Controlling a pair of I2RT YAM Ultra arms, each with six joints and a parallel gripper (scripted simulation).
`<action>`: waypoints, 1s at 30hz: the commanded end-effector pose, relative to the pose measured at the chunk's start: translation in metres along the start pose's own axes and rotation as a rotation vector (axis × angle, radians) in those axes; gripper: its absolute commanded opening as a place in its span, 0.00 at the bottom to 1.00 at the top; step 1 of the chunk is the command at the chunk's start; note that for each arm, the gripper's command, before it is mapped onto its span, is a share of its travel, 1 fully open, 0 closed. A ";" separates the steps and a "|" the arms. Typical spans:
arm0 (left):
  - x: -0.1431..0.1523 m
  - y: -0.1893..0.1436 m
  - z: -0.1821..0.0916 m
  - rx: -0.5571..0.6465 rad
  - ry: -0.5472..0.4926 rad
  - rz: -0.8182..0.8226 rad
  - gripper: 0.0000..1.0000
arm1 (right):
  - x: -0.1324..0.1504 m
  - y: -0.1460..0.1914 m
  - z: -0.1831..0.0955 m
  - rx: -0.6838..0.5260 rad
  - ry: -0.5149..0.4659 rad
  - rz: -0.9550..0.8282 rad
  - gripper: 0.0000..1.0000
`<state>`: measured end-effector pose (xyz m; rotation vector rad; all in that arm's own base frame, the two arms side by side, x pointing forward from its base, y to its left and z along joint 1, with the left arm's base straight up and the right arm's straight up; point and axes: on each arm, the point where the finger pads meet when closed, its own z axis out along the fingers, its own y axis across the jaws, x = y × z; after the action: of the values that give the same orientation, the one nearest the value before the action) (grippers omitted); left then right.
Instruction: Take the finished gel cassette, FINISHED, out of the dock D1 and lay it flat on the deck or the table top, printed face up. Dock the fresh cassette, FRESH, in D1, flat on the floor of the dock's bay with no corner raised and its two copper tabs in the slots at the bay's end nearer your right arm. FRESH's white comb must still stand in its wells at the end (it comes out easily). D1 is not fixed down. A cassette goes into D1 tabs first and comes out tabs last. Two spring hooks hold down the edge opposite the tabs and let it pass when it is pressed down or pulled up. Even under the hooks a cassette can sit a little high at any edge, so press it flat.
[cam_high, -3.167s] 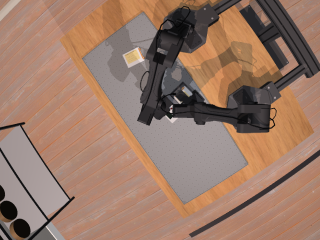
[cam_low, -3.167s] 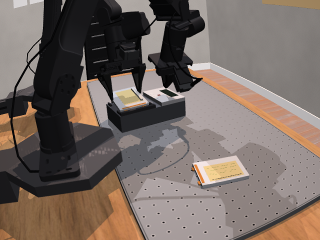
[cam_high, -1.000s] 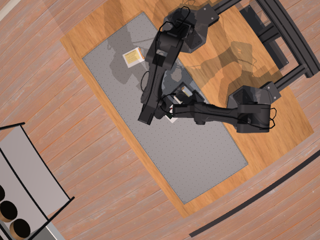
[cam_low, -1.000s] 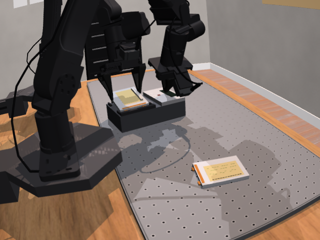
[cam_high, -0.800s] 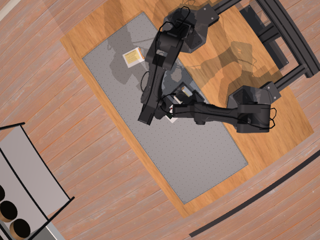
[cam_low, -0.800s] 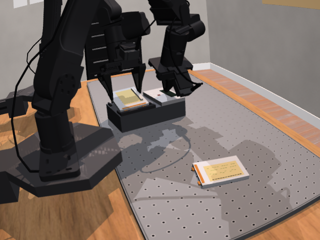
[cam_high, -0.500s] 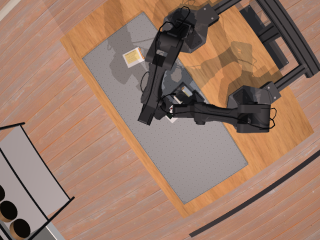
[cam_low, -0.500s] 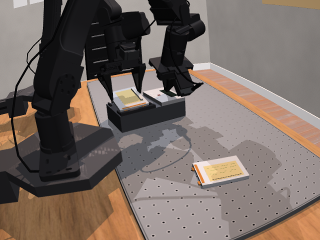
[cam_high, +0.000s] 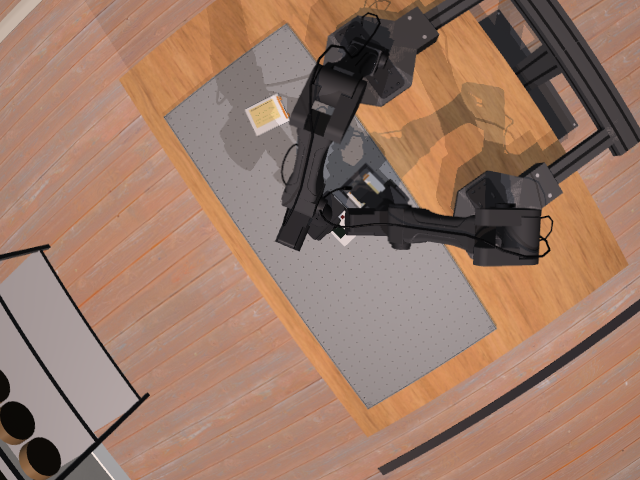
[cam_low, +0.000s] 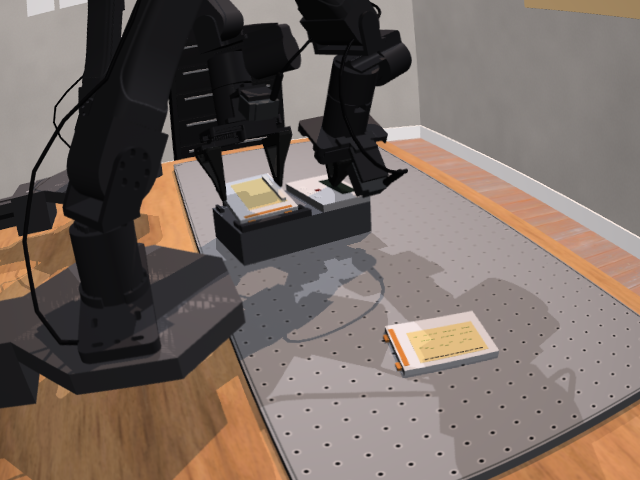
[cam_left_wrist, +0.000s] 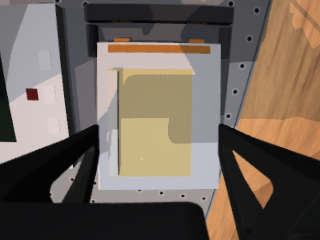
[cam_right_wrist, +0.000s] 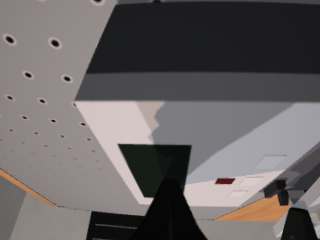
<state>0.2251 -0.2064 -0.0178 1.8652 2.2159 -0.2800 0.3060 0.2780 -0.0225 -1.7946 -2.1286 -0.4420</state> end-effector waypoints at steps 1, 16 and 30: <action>-0.004 0.002 -0.002 -0.006 -0.012 0.003 0.00 | -0.009 -0.005 0.006 0.015 -0.001 0.014 0.00; -0.004 0.002 -0.002 -0.006 -0.012 0.003 0.00 | -0.013 -0.005 0.010 0.015 -0.001 0.014 0.00; -0.004 0.002 -0.002 -0.006 -0.012 0.003 0.00 | -0.016 -0.006 0.013 0.015 -0.001 0.014 0.00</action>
<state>0.2251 -0.2064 -0.0178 1.8652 2.2159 -0.2799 0.3068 0.2823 -0.0224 -1.7670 -2.1150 -0.4862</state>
